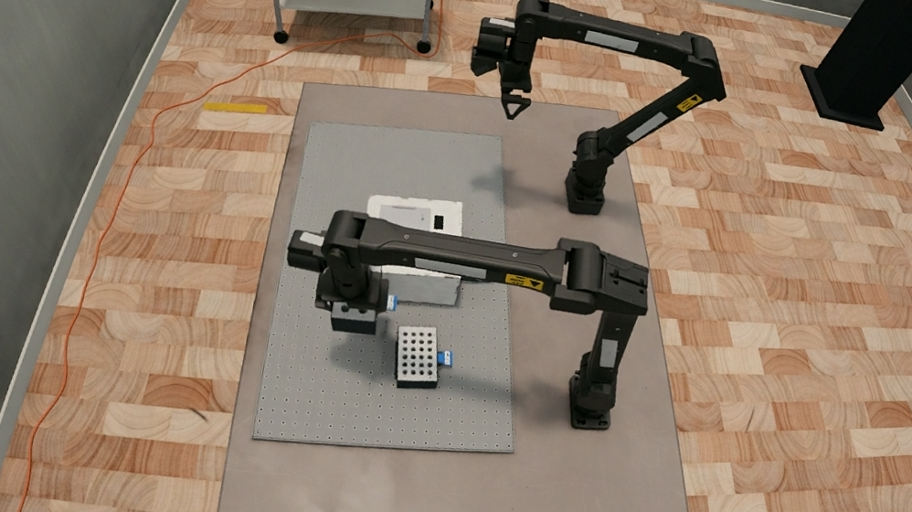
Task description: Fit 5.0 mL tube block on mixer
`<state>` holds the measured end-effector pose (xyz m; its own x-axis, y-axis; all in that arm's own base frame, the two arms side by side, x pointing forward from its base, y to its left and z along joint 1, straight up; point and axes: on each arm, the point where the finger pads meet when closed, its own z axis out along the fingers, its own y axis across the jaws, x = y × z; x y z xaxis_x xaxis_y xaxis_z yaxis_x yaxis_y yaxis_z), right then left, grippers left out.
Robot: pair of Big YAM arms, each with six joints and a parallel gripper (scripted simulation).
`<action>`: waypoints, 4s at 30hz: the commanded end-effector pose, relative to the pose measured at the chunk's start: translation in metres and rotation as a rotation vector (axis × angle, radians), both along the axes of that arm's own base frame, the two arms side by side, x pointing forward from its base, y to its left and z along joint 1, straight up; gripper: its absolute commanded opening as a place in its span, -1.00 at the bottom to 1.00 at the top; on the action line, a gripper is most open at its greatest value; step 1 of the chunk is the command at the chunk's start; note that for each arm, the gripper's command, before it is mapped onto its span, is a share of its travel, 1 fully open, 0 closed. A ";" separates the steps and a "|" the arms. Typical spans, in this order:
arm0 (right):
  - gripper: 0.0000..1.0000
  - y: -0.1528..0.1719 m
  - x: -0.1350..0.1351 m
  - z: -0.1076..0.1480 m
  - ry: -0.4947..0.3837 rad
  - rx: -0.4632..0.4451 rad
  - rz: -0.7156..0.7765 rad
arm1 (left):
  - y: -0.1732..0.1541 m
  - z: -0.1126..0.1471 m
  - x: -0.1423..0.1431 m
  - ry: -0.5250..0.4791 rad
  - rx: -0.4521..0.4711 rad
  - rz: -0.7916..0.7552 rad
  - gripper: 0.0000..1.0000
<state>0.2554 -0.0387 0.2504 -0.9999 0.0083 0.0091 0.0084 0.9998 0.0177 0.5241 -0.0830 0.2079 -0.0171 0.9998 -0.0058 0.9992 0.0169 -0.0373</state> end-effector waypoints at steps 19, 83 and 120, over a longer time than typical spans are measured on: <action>1.00 -0.002 0.016 0.019 -0.053 -0.010 -0.008 | -0.014 0.080 0.013 -0.144 -0.030 0.001 -1.00; 1.00 0.000 0.011 0.013 -0.031 -0.005 -0.006 | -0.022 0.063 0.015 -0.108 -0.024 -0.007 -1.00; 1.00 0.000 0.011 0.016 -0.036 -0.005 -0.005 | -0.021 0.064 0.015 -0.115 -0.026 -0.008 -1.00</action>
